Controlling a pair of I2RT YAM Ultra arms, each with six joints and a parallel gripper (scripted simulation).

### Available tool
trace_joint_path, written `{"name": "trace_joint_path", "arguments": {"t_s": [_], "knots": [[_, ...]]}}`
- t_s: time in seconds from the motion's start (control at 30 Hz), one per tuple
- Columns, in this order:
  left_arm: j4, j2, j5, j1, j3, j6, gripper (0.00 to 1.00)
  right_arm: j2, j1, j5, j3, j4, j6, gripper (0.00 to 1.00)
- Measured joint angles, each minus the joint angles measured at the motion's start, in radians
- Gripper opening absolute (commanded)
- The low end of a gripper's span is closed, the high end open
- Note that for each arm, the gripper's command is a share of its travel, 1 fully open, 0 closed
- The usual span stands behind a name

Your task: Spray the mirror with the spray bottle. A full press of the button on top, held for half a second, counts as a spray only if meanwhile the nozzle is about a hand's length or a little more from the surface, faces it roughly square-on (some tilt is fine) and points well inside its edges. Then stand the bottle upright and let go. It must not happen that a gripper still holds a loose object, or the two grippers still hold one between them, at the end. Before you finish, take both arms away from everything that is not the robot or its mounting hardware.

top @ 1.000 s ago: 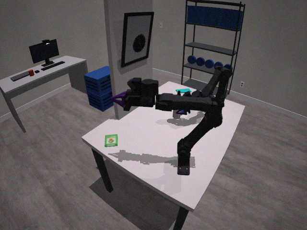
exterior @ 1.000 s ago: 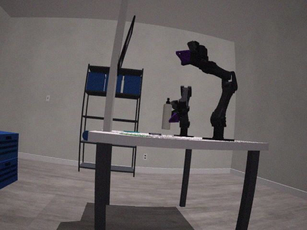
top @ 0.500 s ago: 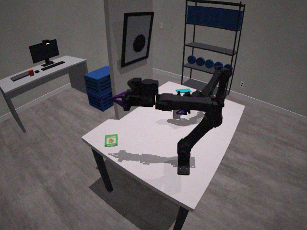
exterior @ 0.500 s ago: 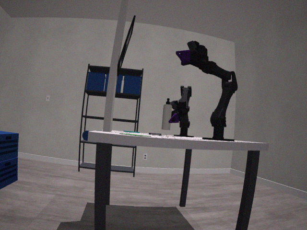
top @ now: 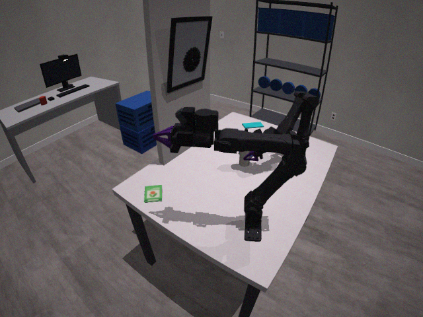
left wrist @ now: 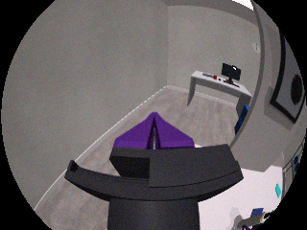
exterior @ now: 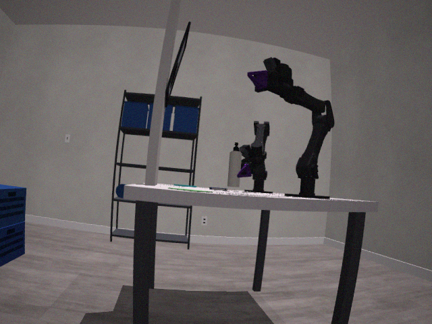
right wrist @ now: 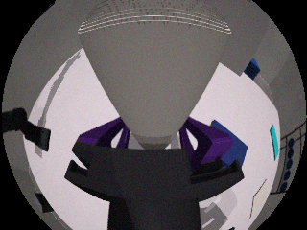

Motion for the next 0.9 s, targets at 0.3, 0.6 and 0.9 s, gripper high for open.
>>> {"name": "trace_joint_path", "arguments": {"t_s": [0.3, 0.6, 0.9], "knots": [[0.000, 0.000, 0.000, 0.000, 0.000, 0.000, 0.00, 0.028, 0.000, 0.000, -0.018, 0.045, 0.000, 0.00], [0.000, 0.000, 0.000, 0.000, 0.000, 0.000, 0.00, 0.069, -0.001, 0.000, -0.034, 0.103, 0.000, 0.00], [0.000, 0.000, 0.000, 0.000, 0.000, 0.000, 0.00, 0.101, -0.001, -0.001, -0.045, 0.166, 0.000, 0.00]]}}
